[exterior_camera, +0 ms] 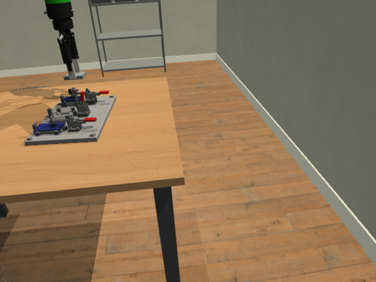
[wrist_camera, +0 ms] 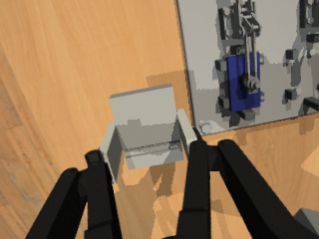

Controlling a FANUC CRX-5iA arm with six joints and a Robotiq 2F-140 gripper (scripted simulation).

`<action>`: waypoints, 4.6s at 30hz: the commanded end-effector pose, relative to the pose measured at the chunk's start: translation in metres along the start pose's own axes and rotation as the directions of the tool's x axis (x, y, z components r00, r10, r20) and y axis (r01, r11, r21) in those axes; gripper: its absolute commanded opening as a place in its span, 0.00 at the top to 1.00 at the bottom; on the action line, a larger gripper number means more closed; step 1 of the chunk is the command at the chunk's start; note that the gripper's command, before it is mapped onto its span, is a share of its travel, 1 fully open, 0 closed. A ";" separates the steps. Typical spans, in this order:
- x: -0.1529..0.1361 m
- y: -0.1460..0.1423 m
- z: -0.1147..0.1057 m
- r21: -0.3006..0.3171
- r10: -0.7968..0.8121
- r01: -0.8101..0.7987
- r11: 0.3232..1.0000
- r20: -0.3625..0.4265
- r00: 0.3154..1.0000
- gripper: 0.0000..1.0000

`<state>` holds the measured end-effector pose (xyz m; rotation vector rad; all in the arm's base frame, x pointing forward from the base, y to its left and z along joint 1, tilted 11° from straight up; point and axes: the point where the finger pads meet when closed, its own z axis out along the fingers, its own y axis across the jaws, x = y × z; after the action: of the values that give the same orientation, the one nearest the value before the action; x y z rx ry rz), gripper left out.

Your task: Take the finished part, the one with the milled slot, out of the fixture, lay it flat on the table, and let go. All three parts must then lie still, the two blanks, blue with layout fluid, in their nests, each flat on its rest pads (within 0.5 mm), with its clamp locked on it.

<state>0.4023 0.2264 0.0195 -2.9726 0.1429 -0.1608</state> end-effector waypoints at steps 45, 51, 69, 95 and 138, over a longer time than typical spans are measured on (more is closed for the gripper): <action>0.000 0.000 0.077 0.000 0.000 0.000 1.000 0.000 1.000 1.00; 0.000 0.000 0.078 0.000 0.000 0.000 1.000 0.000 1.000 1.00; 0.000 0.000 0.078 0.000 0.000 0.000 1.000 0.000 1.000 1.00; 0.000 0.000 0.078 0.000 0.000 0.000 1.000 0.000 1.000 1.00; 0.000 0.000 0.085 0.000 0.000 0.000 1.000 0.000 1.000 1.00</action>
<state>0.4121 0.2397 -0.0639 -2.9726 0.1428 -0.1608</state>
